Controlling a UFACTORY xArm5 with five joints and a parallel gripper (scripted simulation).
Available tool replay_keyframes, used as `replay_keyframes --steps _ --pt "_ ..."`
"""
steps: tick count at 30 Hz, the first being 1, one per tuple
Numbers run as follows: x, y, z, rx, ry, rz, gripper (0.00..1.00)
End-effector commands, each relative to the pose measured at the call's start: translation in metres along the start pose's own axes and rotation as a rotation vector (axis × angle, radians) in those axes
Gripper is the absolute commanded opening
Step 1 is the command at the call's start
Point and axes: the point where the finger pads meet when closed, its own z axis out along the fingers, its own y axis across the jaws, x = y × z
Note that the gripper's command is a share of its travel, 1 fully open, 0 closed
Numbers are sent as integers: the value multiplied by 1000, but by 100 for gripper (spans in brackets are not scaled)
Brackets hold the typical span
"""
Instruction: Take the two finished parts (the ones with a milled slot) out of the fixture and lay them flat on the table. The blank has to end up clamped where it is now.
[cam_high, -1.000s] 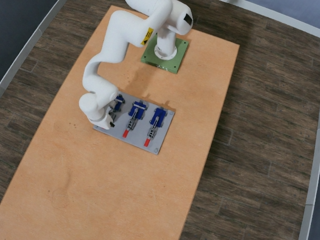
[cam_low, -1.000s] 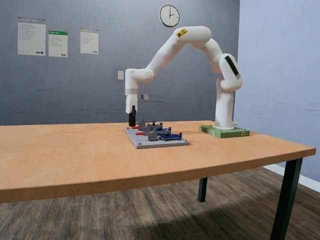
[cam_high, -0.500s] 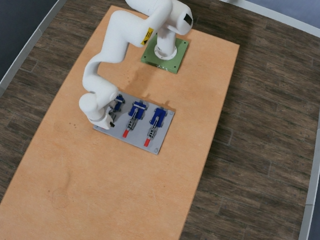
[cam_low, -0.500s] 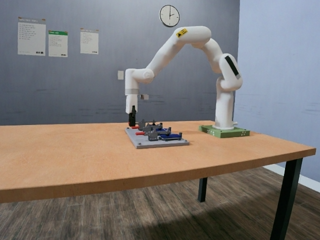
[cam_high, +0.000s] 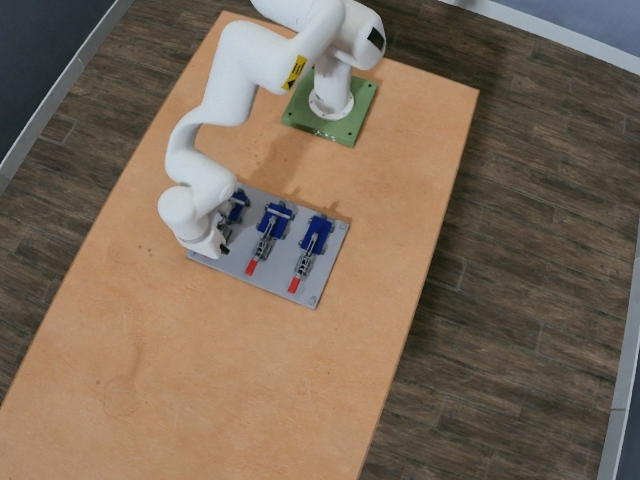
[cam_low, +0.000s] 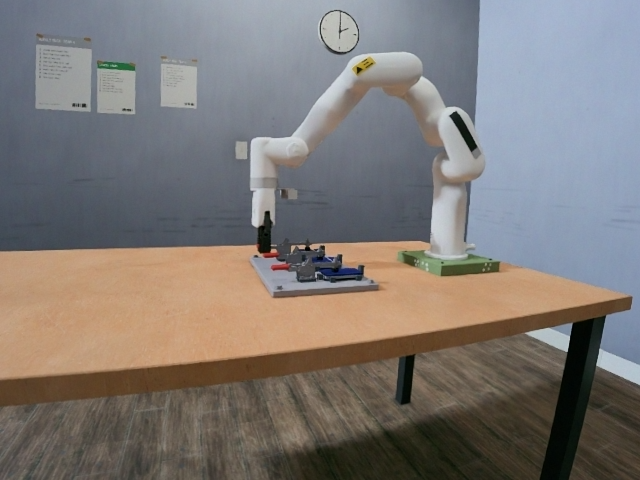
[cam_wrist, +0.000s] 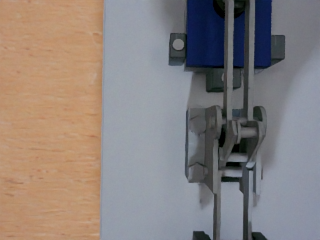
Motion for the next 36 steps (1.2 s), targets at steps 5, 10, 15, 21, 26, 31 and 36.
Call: replay_keyframes --steps 5,10,15,21,26,31,36 --pt "-1 0 -3 1 -4 0 0" --pt "0 0 -4 1 -4 0 0" --pt "0 0 -6 1 -4 0 0" --pt "1 0 -8 1 -4 0 0" --pt "2 0 -10 1 -4 0 0" --pt "4 0 -14 1 -4 0 0" --pt "7 0 -17 1 -4 0 0"
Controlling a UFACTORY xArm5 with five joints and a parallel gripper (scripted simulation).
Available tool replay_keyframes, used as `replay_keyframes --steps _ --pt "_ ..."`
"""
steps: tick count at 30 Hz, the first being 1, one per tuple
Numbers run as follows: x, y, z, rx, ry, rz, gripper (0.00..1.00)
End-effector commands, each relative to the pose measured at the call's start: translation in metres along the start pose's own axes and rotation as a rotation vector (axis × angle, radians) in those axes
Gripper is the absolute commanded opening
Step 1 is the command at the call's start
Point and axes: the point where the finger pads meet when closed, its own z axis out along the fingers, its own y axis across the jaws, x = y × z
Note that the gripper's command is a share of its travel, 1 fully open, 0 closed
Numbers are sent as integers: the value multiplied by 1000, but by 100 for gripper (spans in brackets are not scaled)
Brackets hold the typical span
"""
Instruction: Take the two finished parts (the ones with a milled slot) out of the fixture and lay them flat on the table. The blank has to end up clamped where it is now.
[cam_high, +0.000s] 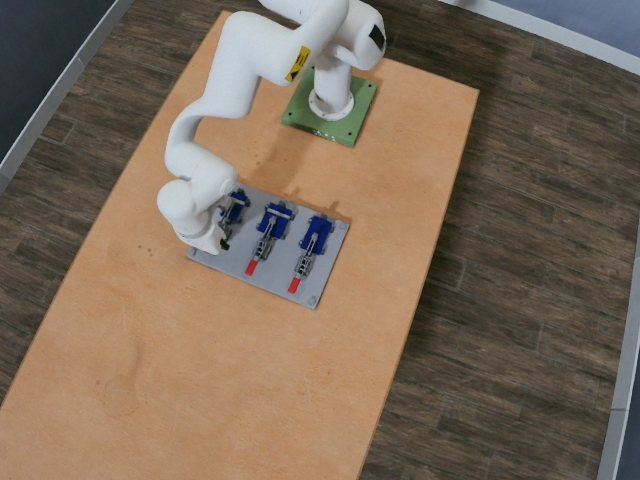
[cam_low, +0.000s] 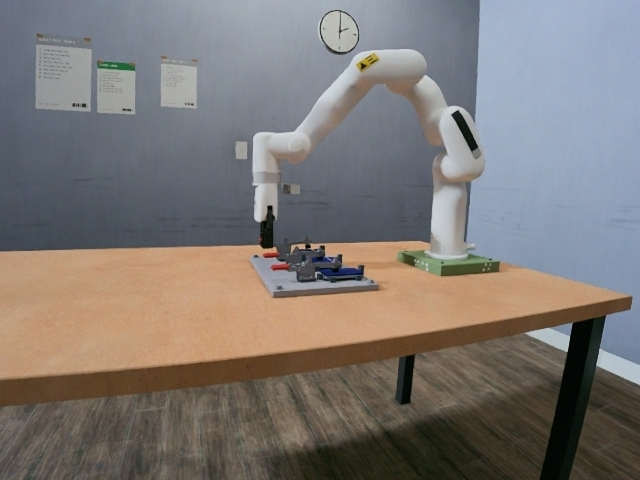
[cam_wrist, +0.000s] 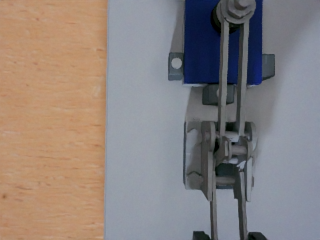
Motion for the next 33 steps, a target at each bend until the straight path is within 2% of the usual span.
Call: replay_keyframes --steps 1,33 --pt "0 0 -3 1 -4 0 0" --pt "21 0 -18 1 -4 0 0"
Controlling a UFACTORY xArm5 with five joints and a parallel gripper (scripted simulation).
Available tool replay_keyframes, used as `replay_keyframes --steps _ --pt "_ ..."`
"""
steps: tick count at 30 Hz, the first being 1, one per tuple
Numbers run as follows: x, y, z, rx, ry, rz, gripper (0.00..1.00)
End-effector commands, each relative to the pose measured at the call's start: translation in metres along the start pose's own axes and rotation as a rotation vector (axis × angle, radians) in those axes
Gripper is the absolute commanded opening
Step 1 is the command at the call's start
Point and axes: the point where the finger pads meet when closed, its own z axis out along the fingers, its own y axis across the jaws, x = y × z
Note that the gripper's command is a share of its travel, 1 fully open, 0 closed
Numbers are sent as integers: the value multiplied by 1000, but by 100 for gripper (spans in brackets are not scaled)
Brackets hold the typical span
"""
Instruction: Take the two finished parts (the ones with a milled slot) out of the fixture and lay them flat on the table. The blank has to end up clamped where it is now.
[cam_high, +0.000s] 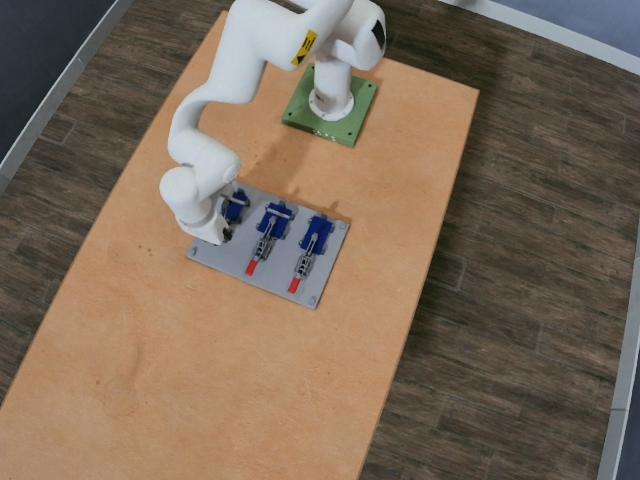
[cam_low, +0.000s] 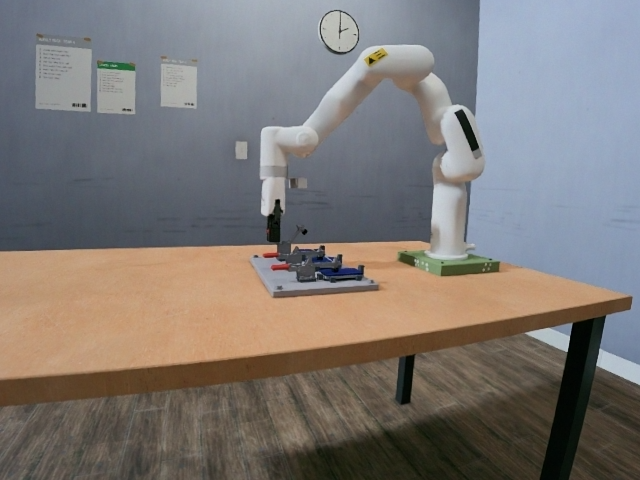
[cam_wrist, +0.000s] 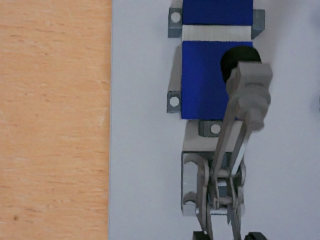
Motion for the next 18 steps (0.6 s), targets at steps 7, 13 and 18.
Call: replay_keyframes --steps 7,13,18 --pt "5 0 -3 1 -2 1 0" --pt "9 0 -4 1 -2 1 0" --pt "12 0 -4 1 -2 1 0"
